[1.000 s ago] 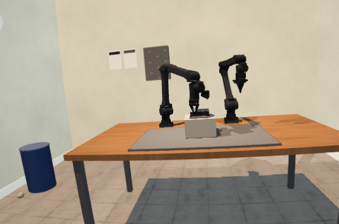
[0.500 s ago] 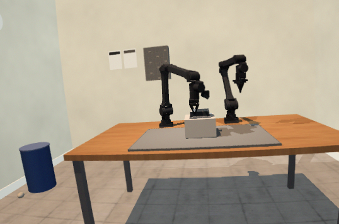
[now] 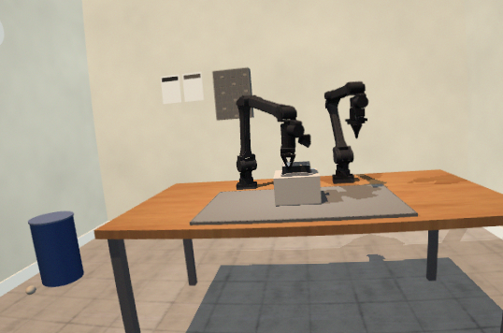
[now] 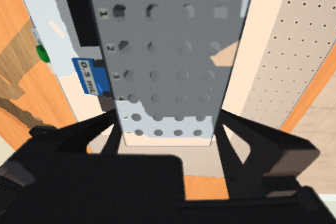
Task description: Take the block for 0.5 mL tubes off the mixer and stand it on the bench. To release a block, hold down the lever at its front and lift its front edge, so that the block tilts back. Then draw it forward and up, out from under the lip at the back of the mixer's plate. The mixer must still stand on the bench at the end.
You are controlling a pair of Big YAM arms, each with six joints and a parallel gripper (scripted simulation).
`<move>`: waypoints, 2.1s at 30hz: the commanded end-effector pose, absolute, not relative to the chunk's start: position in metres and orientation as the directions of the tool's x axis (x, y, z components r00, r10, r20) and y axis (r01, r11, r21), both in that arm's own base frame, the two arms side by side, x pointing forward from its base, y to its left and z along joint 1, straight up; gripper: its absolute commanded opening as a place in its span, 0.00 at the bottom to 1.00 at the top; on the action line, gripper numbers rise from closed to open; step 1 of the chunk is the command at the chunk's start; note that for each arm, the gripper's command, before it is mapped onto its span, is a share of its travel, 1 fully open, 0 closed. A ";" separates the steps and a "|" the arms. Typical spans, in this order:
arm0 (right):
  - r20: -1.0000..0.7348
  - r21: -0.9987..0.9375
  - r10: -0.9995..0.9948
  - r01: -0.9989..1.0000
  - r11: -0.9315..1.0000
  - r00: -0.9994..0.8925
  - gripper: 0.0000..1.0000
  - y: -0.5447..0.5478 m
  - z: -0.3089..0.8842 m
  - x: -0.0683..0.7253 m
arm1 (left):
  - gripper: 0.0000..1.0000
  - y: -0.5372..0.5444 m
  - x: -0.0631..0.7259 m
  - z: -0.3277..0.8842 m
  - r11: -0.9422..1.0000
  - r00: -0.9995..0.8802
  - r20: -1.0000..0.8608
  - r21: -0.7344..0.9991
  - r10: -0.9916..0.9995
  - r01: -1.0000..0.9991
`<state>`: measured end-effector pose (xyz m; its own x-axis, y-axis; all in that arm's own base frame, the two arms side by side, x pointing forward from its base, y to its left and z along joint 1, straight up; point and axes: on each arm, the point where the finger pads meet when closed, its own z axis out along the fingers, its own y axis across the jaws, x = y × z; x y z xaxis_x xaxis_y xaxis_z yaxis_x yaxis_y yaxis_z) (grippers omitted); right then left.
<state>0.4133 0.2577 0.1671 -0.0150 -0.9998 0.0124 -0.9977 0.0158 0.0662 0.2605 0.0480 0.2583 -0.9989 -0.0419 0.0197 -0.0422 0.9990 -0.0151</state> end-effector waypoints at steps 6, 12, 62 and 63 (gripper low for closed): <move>-0.030 0.020 -0.999 -1.000 -0.021 0.021 0.00 0.273 0.211 0.405 | 0.00 0.048 0.268 0.274 0.999 -0.999 -0.016 -0.012 -0.030 -0.030; -0.031 0.020 -0.999 -1.000 -0.022 0.021 0.00 0.273 0.212 0.404 | 0.00 0.049 0.270 0.279 0.999 -0.999 -0.028 -0.010 -0.031 -0.030; -0.058 -0.051 -0.997 -0.998 0.047 -0.044 0.00 0.263 0.219 0.446 | 0.00 0.047 0.262 0.264 0.999 -0.999 0.005 -0.016 -0.035 -0.035; -0.062 -0.049 -0.997 -0.998 0.047 -0.044 0.00 0.264 0.220 0.446 | 0.00 0.048 0.263 0.266 0.999 -0.999 0.001 -0.015 -0.035 -0.035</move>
